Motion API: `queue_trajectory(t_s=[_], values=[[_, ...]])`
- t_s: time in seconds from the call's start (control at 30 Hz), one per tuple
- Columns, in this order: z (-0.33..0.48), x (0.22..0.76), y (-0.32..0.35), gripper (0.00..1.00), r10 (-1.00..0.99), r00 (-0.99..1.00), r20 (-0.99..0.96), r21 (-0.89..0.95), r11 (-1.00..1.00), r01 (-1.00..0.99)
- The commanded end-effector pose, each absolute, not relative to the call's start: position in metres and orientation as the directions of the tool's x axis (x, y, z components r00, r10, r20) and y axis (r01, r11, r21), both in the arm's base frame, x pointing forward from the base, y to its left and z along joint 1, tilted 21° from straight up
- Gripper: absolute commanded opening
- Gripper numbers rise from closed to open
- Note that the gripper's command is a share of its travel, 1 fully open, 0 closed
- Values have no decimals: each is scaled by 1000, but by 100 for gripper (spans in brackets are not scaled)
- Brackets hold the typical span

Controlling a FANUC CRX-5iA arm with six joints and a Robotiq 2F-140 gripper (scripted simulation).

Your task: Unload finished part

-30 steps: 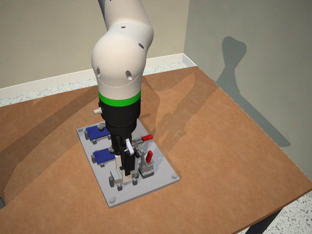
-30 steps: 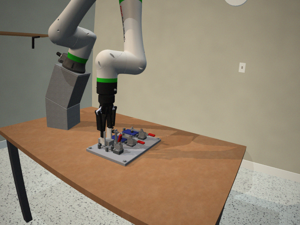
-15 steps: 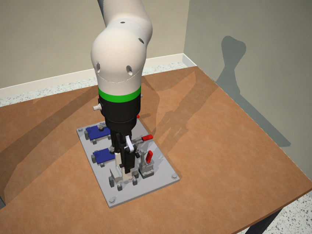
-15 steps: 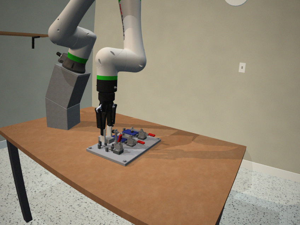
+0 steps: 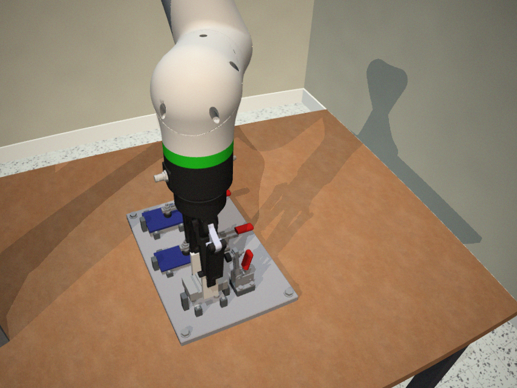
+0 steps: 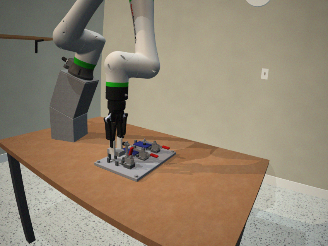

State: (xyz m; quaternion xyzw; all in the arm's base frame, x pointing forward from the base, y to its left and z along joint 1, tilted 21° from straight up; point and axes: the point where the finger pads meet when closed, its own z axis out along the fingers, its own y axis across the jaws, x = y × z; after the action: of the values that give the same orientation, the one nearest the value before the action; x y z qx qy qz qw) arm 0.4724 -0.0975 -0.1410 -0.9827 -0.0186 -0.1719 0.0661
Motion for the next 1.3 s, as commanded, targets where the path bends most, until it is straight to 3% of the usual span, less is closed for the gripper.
queue_trajectory(t_s=[0.0, 1.27], values=[[-141, 472, -98, 0, 14, 940, 340, -123, -991, 59], [-112, 454, -102, 0, 14, 940, 340, -123, -991, 59]])
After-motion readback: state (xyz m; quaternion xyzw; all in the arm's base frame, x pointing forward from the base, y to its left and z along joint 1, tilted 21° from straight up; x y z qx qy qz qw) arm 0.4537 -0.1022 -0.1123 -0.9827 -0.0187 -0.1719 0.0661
